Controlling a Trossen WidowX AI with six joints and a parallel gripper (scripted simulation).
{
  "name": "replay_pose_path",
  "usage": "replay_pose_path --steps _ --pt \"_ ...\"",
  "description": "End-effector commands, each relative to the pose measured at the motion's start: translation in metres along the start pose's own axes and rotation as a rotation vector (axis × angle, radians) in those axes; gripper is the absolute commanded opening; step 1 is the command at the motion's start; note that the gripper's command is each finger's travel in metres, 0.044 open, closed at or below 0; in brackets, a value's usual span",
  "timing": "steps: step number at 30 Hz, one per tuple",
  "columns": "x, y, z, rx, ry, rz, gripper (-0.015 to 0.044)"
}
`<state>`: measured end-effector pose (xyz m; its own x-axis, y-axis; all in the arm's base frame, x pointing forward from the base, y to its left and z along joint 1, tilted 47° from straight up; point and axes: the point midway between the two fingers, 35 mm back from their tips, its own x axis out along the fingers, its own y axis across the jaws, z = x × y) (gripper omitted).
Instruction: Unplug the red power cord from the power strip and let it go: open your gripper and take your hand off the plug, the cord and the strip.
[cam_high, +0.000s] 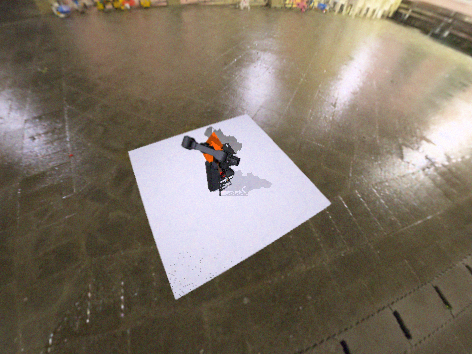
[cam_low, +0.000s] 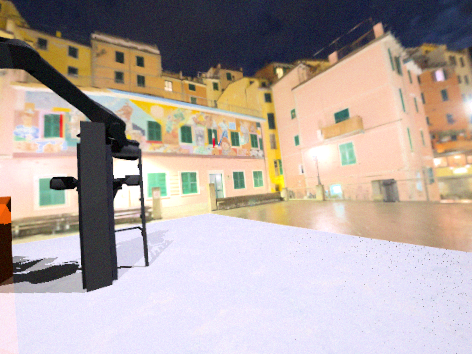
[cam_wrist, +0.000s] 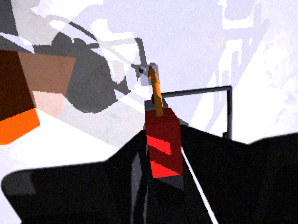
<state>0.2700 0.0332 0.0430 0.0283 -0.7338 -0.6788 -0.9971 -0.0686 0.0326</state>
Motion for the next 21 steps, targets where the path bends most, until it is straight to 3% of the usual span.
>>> replay_pose_path --steps 1,17,21 --pt "-0.003 -0.001 0.017 -0.004 -0.027 -0.004 0.0000" --pt "-0.007 0.000 0.043 -0.005 -0.029 -0.005 0.0000" --pt "-0.003 0.000 0.034 -0.006 -0.024 -0.005 0.0105"
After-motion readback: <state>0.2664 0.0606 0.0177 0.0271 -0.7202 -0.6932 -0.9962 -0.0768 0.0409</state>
